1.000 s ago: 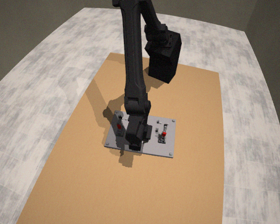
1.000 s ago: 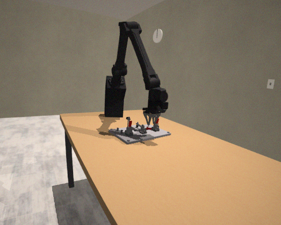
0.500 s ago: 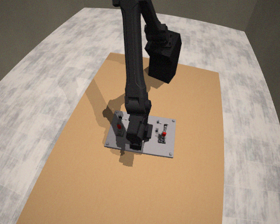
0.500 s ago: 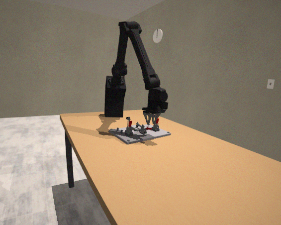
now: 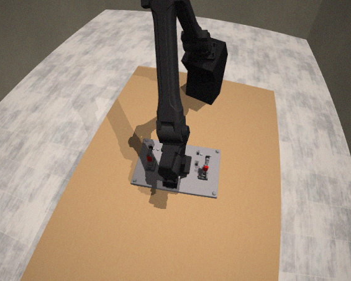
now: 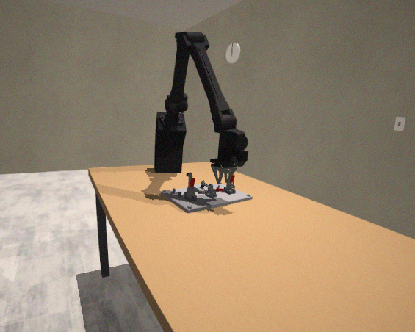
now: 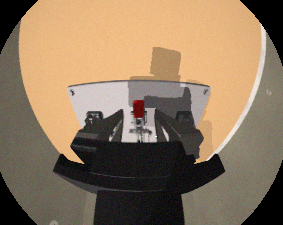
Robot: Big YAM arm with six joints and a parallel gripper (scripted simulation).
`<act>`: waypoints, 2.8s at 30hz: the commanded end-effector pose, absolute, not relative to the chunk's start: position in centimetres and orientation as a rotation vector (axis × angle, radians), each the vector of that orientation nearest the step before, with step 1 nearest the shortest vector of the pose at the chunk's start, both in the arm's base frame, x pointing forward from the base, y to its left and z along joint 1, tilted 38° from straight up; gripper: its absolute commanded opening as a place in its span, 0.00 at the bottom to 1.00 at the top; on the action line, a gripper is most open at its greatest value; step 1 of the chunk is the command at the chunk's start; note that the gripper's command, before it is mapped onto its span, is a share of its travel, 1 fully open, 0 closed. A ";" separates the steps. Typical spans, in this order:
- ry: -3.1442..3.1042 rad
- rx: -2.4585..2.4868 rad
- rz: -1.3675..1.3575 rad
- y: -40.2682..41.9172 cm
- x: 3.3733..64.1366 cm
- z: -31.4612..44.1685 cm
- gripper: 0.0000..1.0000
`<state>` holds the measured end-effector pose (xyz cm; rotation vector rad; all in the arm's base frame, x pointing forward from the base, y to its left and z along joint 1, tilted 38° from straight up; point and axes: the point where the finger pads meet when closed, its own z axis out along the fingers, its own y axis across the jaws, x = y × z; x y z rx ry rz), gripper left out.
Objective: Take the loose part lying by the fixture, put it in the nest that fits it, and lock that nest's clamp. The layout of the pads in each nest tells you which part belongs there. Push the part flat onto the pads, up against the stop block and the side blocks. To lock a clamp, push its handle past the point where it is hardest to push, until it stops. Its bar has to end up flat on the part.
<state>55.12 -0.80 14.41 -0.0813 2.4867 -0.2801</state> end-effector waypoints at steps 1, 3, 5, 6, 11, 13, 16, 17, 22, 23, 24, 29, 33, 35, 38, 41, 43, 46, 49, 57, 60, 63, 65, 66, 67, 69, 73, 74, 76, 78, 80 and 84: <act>2.495 -0.076 -0.278 -0.7 54.4 14.5 0.45; 2.495 -0.076 -0.278 -0.7 54.4 14.5 0.00; 2.495 -0.076 -0.278 -0.7 54.4 14.5 0.00; 2.495 -0.076 -0.278 -0.7 54.4 14.5 0.00; 2.495 -0.076 -0.278 -0.7 54.4 14.5 0.00; 2.495 -0.076 -0.278 -0.7 54.4 14.5 0.00; 2.495 -0.076 -0.278 -0.7 54.4 14.5 0.00; 2.495 -0.076 -0.278 -0.7 54.4 14.5 0.00; 2.495 -0.076 -0.278 -0.7 54.4 14.5 0.00; 2.495 -0.076 -0.278 -0.7 54.4 14.5 0.00; 2.495 -0.076 -0.278 -0.7 54.4 14.5 0.00; 2.495 -0.076 -0.278 -0.7 54.4 14.5 0.00; 2.495 -0.076 -0.278 -0.7 54.4 14.5 0.00; 2.495 -0.076 -0.278 -0.7 54.4 14.6 0.00; 2.493 -0.075 -0.278 -0.7 54.4 14.7 0.00; 2.483 -0.073 -0.277 -0.7 54.4 15.0 0.00; 2.474 -0.072 -0.276 -0.7 54.5 15.2 0.00; 2.465 -0.070 -0.276 -0.7 54.5 15.3 0.00; 2.459 -0.069 -0.275 -0.7 54.6 15.3 0.00; 2.459 -0.069 -0.276 -0.8 54.5 15.2 0.00; 2.459 -0.069 -0.276 -0.8 54.5 15.2 0.00; 2.459 -0.069 -0.276 -0.8 54.5 15.2 0.00; 2.462 -0.069 -0.276 -0.8 54.5 15.1 0.00; 2.466 -0.069 -0.277 -0.9 54.5 14.8 0.00; 2.466 -0.069 -0.277 -0.9 54.5 14.8 0.00; 2.471 -0.070 -0.278 -0.9 54.5 14.6 0.00; 2.495 -0.073 -0.282 -1.1 54.6 13.2 0.00; 2.501 -0.074 -0.283 -1.1 54.7 12.8 0.00; 2.501 -0.074 -0.283 -1.2 54.7 12.8 0.00; 2.501 -0.073 -0.284 -1.3 54.7 12.7 0.00; 2.501 -0.073 -0.285 -1.4 54.8 12.7 0.00; 2.501 -0.074 -0.284 -1.3 54.8 12.7 0.00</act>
